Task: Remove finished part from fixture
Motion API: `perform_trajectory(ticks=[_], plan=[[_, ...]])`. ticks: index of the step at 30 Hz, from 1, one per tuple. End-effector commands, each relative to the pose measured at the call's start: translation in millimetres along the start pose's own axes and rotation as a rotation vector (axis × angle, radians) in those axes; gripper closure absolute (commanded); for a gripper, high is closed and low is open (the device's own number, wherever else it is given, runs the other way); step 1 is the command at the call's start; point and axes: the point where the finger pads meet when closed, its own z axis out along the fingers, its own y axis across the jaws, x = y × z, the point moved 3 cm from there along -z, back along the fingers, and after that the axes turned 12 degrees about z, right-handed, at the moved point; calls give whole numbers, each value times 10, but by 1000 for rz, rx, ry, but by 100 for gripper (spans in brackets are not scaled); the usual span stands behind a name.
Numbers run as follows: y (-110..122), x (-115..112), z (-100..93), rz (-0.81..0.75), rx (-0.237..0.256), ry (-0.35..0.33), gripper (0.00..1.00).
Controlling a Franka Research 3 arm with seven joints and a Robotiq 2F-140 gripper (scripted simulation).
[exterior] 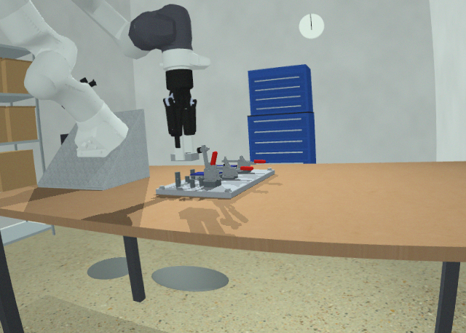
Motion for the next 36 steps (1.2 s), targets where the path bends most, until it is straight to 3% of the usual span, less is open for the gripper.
perform_trajectory(ticks=[1,36], plan=[[-10,2,-24,-7,2,3,100],[105,28,-27,-16,2,3,100]])
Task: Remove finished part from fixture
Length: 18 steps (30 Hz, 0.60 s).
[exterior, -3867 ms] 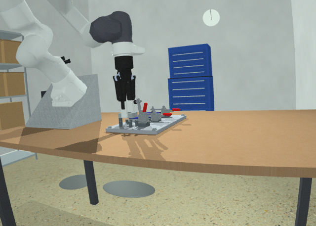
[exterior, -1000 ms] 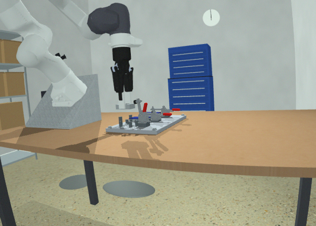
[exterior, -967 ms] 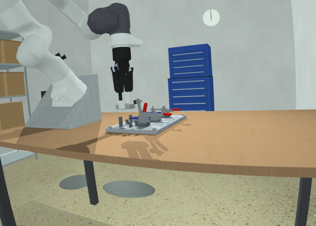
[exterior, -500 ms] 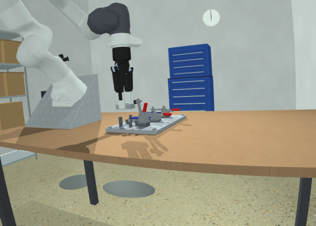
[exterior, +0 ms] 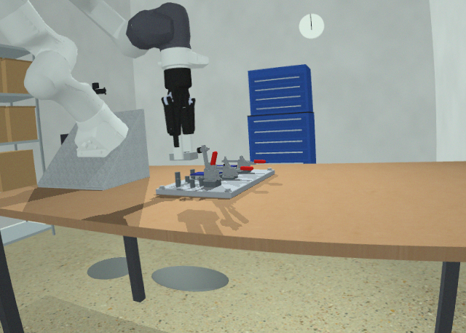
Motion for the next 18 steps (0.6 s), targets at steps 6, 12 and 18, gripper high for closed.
perform_trajectory(ticks=[6,12,18], plan=[[133,33,-2,-10,-2,0,100],[244,57,-7,-10,-2,0,100],[328,76,-10,-10,-2,0,100]])
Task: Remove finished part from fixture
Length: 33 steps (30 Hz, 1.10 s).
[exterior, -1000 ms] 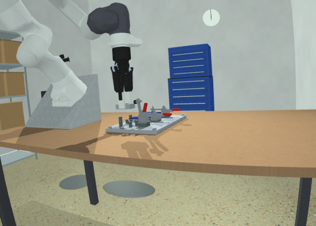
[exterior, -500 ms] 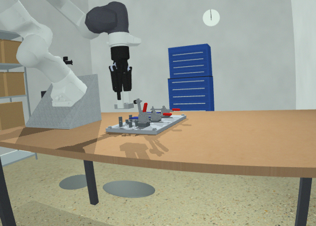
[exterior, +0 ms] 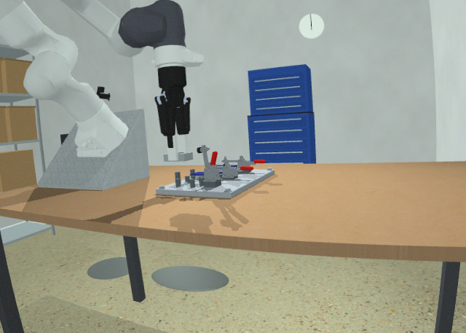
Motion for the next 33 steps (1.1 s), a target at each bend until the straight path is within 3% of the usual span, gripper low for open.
perform_trajectory(ticks=[1,33], plan=[[93,26,-1,-24,-3,1,100],[661,160,-22,-24,-3,1,100]])
